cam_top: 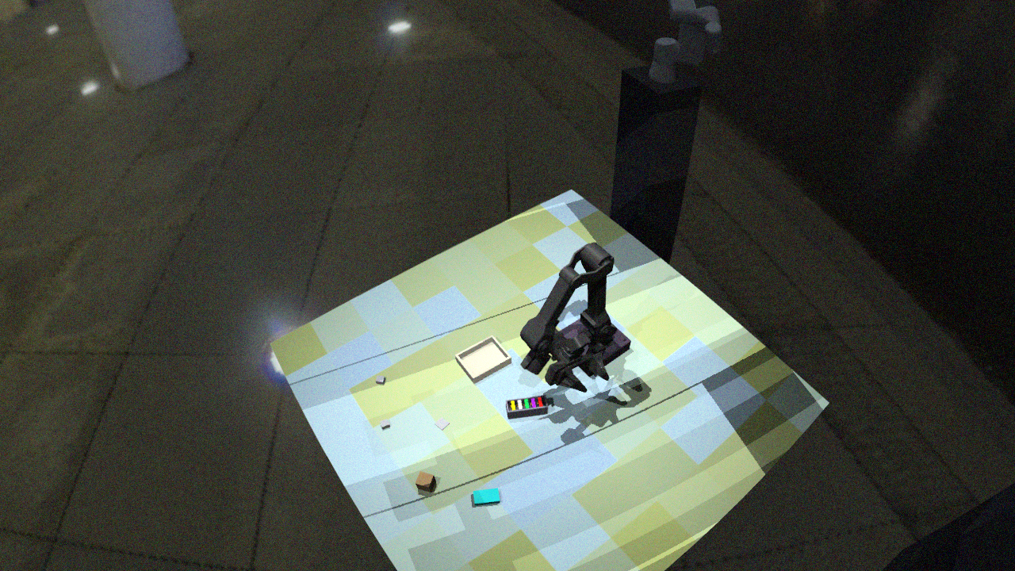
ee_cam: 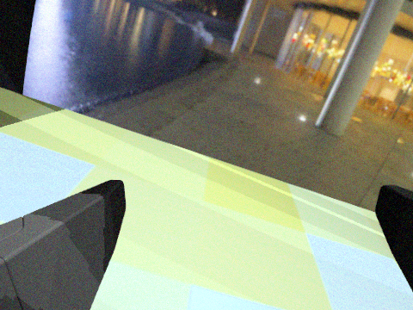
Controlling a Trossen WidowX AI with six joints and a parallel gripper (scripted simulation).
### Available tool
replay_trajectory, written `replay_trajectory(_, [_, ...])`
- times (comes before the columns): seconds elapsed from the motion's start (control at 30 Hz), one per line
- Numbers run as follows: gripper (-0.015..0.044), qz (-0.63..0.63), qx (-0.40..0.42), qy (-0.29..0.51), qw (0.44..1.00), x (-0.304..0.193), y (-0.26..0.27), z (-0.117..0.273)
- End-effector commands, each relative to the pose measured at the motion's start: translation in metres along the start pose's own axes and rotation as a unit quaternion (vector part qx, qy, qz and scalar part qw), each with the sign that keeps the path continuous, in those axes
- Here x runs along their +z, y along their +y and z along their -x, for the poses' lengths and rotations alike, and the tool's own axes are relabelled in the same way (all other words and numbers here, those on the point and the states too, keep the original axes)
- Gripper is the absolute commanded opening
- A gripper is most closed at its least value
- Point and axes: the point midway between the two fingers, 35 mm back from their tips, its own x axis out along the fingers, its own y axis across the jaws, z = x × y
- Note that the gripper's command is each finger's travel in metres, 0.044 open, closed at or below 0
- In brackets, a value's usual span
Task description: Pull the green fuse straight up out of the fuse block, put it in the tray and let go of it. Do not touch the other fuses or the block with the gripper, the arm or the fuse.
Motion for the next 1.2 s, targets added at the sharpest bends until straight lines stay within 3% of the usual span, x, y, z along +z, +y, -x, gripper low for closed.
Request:
replay_trajectory(0.0, [0.0374, -0.007, 0.003, 0.001, 1.0, 0.0, 0.0, 0.0])
replay_trajectory(0.2, [0.0216, -0.221, 0.069, 0.057, 0.971, -0.012, 0.01, -0.001])
replay_trajectory(0.4, [0.0069, -0.443, 0.096, 0.159, 0.877, -0.028, 0.017, 0.004])
replay_trajectory(0.73, [0.0069, -0.705, -0.001, 0.335, 0.625, -0.058, 0.016, 0.02])
replay_trajectory(1.17, [0.0069, -0.819, -0.212, 0.404, 0.347, -0.084, 0.0, 0.042])
